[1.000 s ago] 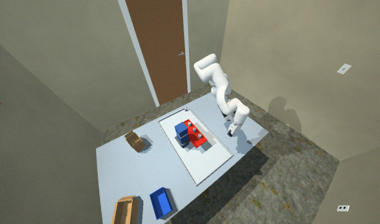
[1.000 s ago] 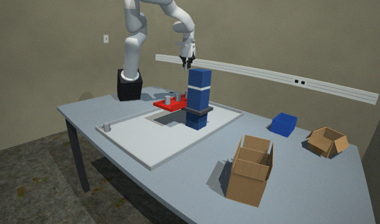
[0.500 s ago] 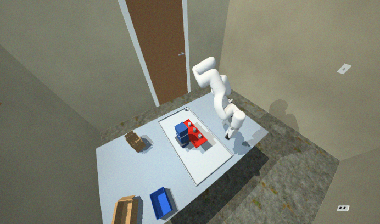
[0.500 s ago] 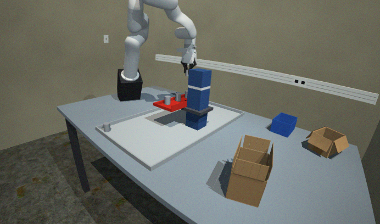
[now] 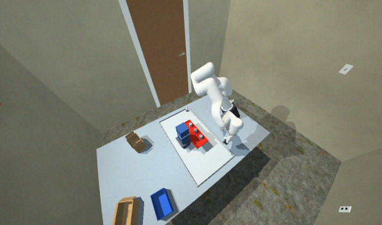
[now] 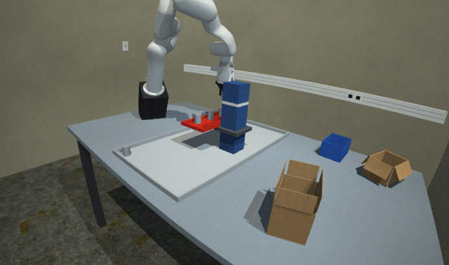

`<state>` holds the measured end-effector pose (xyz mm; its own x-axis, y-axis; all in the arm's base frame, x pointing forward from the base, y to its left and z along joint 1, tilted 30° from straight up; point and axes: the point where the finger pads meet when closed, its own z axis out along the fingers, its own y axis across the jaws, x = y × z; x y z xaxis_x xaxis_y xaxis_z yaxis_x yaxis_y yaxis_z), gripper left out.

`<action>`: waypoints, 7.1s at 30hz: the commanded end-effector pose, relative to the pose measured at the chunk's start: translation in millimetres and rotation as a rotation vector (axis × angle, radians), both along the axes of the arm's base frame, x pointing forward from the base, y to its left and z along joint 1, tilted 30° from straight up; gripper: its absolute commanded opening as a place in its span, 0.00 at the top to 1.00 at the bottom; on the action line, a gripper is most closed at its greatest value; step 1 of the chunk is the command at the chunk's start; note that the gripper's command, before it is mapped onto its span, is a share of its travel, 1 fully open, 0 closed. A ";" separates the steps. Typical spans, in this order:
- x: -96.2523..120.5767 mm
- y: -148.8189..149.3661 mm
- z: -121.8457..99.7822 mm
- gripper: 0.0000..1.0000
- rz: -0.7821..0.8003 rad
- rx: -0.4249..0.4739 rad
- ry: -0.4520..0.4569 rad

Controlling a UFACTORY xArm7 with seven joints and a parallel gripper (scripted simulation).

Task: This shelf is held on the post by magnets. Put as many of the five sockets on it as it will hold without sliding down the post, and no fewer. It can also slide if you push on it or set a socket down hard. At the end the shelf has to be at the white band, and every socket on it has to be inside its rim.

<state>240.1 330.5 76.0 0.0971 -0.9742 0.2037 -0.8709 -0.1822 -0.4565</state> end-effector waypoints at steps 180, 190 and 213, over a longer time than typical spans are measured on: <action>97.4 -7.1 -107.1 1.00 0.002 0.003 -0.006; 98.0 -7.2 -108.1 1.00 0.002 0.003 -0.006; 98.3 -7.3 -108.6 0.48 0.002 0.003 -0.006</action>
<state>338.6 321.5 -33.6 0.0960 -0.9744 0.2034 -0.8687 -0.1818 -0.4608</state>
